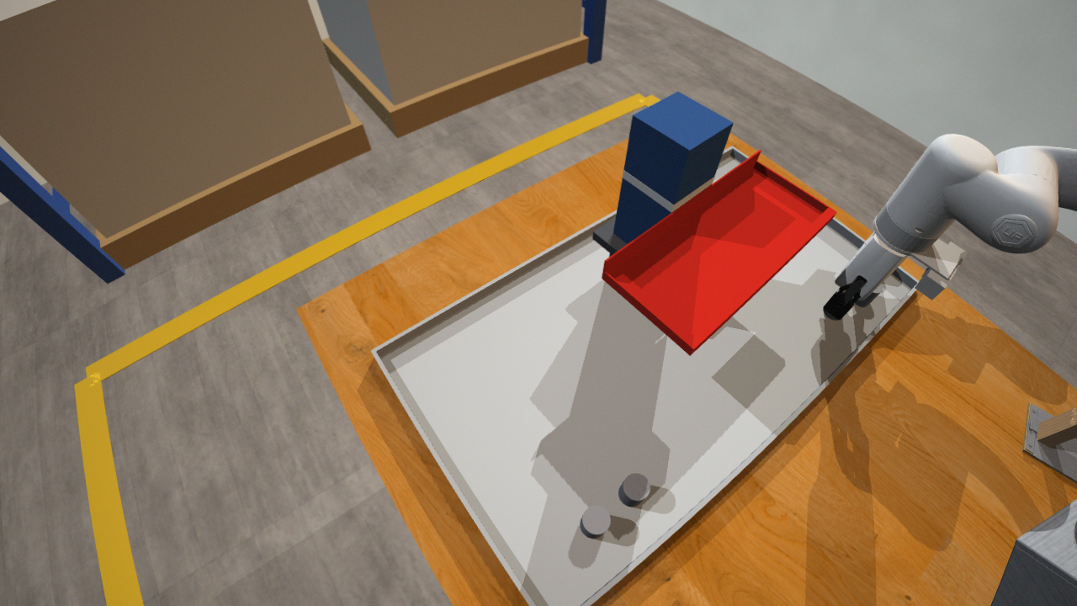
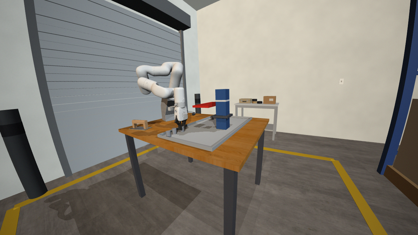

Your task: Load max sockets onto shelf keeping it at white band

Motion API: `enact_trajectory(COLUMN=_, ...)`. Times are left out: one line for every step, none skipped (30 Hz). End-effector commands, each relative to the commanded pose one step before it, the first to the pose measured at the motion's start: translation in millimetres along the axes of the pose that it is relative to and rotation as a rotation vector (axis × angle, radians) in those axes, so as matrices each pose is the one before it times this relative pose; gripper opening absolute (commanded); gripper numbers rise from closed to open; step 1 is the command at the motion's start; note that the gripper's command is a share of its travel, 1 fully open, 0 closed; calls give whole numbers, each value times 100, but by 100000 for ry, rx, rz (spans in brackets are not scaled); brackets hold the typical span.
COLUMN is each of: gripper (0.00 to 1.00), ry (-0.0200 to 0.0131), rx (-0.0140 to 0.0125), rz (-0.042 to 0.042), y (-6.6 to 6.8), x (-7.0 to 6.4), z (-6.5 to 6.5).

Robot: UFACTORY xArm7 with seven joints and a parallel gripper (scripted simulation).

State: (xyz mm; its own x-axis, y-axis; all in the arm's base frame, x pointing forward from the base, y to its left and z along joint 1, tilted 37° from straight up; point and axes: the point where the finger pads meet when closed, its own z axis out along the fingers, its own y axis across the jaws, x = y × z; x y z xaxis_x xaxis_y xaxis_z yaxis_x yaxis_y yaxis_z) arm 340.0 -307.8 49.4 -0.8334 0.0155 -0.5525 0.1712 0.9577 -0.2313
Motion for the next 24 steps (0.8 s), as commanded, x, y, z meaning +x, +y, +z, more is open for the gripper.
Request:
enact_trajectory(gripper=0, ry=-155, rx=165, rz=-64, y=-49, x=-56, z=-79)
enact_trajectory(gripper=0, ry=0, rx=0, rz=0, y=0, x=0, z=0)
enact_trajectory(gripper=0, ry=0, rx=0, rz=0, y=0, x=0, z=0)
enact_trajectory(gripper=0, ry=0, rx=0, rz=0, y=0, x=0, z=0)
enact_trajectory(gripper=0, ry=0, rx=0, rz=0, y=0, x=0, z=0)
enact_trajectory(gripper=0, ry=0, rx=0, rz=0, y=0, x=0, z=0)
enact_trajectory(gripper=0, ry=0, rx=0, rz=0, y=0, x=0, z=0)
enact_trajectory(gripper=0, ry=0, rx=0, rz=0, y=0, x=0, z=0)
enact_trajectory(gripper=0, ry=0, rx=0, rz=0, y=0, x=0, z=0)
enact_trajectory(gripper=0, ry=0, rx=0, rz=0, y=0, x=0, z=0)
enact_trajectory(gripper=0, ry=0, rx=0, rz=0, y=0, x=0, z=-5)
enact_trajectory(gripper=0, ry=0, rx=0, rz=1, y=0, x=0, z=-32)
enact_trajectory(gripper=0, ry=-1, rx=0, rz=1, y=-1, x=0, z=-76)
enact_trajectory(gripper=0, ry=-1, rx=0, rz=1, y=0, x=0, z=-130)
enact_trajectory(gripper=0, ry=0, rx=0, rz=0, y=0, x=0, z=0)
enact_trajectory(gripper=0, ry=0, rx=0, rz=0, y=0, x=0, z=0)
enact_trajectory(gripper=0, ry=1, rx=0, rz=-1, y=1, x=0, z=-186)
enact_trajectory(gripper=0, ry=-1, rx=0, rz=1, y=-1, x=0, z=-235)
enact_trajectory(gripper=0, ry=1, rx=0, rz=-1, y=1, x=0, z=-275)
enact_trajectory(gripper=0, ry=-1, rx=0, rz=2, y=-1, x=-1, z=-300)
enact_trajectory(gripper=0, ry=1, rx=0, rz=-2, y=1, x=1, z=-312)
enact_trajectory(gripper=0, ry=-1, rx=0, rz=1, y=-1, x=0, z=-307)
enact_trajectory(gripper=0, ry=0, rx=0, rz=0, y=0, x=0, z=-288)
enact_trajectory(gripper=0, ry=0, rx=0, rz=-1, y=0, x=0, z=-257)
